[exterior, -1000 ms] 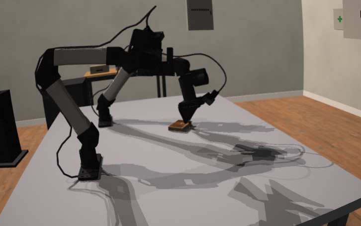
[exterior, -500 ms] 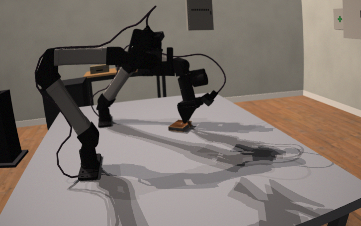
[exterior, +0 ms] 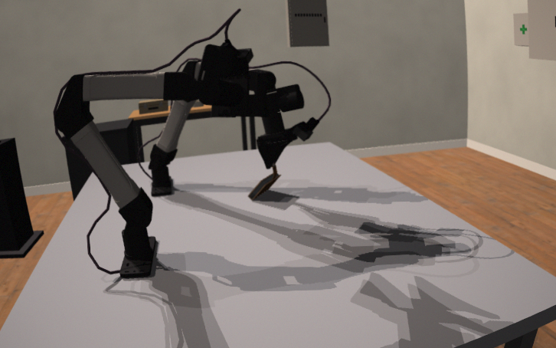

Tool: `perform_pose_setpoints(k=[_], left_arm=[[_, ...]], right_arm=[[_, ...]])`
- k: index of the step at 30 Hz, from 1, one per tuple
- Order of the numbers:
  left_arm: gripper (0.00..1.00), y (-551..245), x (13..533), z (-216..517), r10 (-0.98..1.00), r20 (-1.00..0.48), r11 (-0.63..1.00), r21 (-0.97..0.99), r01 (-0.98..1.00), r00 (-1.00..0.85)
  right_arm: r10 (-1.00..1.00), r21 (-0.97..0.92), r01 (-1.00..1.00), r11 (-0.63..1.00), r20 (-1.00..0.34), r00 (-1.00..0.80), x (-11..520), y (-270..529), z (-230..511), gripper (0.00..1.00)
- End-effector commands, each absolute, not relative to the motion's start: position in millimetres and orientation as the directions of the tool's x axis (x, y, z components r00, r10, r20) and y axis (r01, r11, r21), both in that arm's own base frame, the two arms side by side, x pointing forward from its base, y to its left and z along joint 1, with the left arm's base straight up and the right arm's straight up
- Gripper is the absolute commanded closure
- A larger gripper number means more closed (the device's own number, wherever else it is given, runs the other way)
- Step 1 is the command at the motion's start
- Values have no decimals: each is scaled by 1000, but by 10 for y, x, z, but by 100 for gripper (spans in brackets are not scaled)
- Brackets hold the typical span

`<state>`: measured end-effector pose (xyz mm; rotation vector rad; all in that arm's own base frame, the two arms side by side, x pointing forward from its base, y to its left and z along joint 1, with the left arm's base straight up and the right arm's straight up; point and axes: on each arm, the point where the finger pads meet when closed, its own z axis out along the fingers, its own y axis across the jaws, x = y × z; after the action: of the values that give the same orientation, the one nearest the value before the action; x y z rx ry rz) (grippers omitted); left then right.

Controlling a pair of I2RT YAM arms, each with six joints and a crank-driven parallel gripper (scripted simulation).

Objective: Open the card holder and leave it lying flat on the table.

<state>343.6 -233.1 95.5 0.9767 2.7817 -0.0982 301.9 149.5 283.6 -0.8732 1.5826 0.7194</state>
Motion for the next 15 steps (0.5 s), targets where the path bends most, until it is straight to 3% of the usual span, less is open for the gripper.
perform_pose_setpoints(k=[1, 15], left_arm=[[83, -2332, 3514, 1136, 590, -241, 795, 7, 607, -771], [83, -2196, 3359, 1251, 602, -241, 785, 5, 619, -762]], right_arm=[[-158, 9, -857, 516, -982, -106, 2965, 1540, 2770, 0], [-158, -9, -864, 504, -984, -82, 2965, 1554, 2803, 0]])
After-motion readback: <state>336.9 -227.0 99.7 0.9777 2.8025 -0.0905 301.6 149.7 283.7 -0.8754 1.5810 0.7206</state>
